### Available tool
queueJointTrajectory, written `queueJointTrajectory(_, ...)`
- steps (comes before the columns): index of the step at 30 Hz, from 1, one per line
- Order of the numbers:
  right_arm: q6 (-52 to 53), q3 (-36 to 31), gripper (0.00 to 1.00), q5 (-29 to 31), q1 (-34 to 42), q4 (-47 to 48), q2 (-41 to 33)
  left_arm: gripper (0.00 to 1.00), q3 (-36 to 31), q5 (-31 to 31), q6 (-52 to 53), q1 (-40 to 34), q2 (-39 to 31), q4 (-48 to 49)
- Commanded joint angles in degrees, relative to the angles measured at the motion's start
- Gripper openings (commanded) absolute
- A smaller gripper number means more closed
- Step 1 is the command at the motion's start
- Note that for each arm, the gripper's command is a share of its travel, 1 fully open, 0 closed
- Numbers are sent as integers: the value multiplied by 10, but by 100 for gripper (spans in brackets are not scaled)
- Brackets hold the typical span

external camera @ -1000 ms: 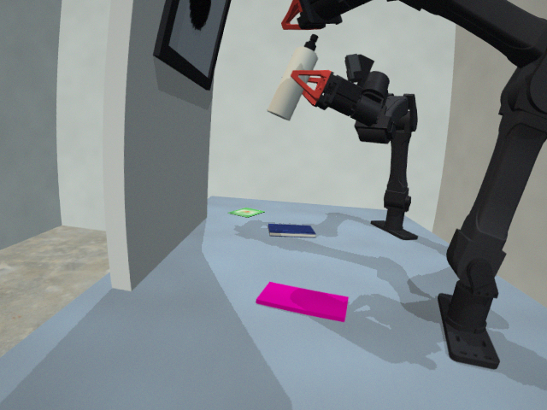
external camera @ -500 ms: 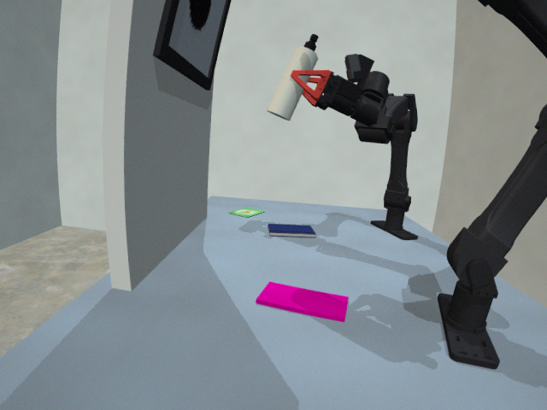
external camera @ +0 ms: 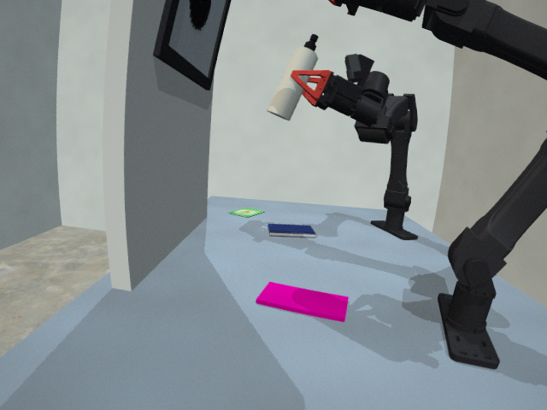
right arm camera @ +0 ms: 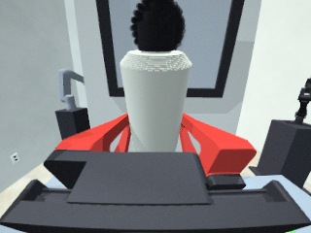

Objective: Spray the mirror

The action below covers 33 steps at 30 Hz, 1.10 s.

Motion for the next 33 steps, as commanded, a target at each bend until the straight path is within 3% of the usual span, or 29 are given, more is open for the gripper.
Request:
queueJointTrajectory(1,2,26,0,-11,-2,22,-16,0,-50,-9,7,-1,10,12)
queueJointTrajectory(2,2,26,0,-11,-2,22,-16,0,-107,-11,8,3,4,4)
queueJointTrajectory(4,2,26,0,-11,-2,22,-16,0,-113,-11,8,3,-11,16)
queueJointTrajectory(5,2,26,0,-11,-2,22,-16,0,-179,-12,8,6,-9,7)
queueJointTrajectory(9,2,26,0,-11,-2,22,-16,0,-184,-12,8,-5,-6,17)
queueJointTrajectory(10,7,26,0,-9,8,-7,14,0,-220,-11,8,-2,-8,17)
queueJointTrajectory(13,24,-11,0,6,8,4,22,0,-213,-12,7,-2,-14,19)
queueJointTrajectory(24,89,-22,0,32,19,24,74,0,-199,-11,7,-2,5,8)
queueJointTrajectory(27,106,7,0,39,22,28,90,0,-199,-11,7,-2,5,8)
queueJointTrajectory(29,119,5,0,45,25,28,107,0,-199,-11,7,-2,5,8)
queueJointTrajectory(31,130,-38,0,52,27,26,122,0,-199,-11,7,-2,5,8)
queueJointTrajectory(33,143,-23,0,58,31,28,137,0,-199,-11,7,-2,5,8)
